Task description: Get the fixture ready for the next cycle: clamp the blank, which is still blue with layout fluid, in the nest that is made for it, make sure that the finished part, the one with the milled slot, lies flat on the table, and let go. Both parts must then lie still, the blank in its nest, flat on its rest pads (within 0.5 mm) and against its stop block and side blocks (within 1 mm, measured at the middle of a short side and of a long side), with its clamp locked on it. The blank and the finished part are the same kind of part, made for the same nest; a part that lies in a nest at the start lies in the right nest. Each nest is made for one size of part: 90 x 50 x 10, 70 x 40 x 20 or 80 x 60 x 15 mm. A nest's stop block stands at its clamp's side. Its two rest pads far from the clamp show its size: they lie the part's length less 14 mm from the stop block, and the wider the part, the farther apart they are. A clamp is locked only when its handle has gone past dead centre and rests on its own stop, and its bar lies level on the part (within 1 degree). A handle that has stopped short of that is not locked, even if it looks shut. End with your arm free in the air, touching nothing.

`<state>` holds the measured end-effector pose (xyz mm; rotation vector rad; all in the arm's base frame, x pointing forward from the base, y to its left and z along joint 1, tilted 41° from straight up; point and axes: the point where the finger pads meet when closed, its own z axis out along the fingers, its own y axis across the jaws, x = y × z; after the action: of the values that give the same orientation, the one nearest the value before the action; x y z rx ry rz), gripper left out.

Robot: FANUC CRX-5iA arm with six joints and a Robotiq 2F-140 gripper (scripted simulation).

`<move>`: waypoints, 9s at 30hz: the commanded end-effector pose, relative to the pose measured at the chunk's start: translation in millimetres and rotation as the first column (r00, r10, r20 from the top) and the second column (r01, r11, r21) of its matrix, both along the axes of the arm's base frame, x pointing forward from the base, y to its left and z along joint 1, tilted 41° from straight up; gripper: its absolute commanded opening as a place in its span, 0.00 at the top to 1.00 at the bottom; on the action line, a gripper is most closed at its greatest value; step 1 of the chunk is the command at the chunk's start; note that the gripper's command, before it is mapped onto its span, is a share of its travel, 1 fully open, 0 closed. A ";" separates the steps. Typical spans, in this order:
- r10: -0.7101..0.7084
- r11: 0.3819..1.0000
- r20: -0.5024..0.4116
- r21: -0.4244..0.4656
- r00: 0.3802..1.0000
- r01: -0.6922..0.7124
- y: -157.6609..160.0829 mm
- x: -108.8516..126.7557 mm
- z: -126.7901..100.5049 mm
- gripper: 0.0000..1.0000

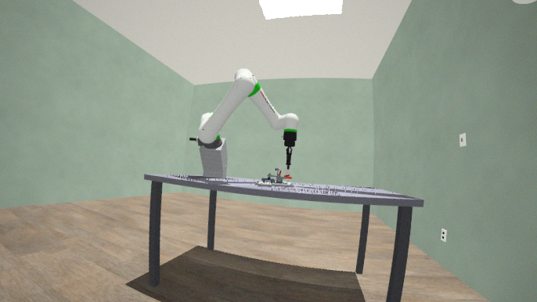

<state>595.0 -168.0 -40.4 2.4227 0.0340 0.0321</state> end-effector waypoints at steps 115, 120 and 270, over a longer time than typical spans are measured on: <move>0.000 1.000 0.000 0.000 1.000 0.000 -8.2 0.6 -9.5 1.00; 0.000 1.000 0.000 0.000 1.000 0.000 -8.2 0.6 -9.5 1.00; 0.000 1.000 0.000 0.000 1.000 0.000 33.9 -1.5 38.6 0.00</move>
<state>593.3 -134.3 -1.9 2.4227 0.0339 0.0321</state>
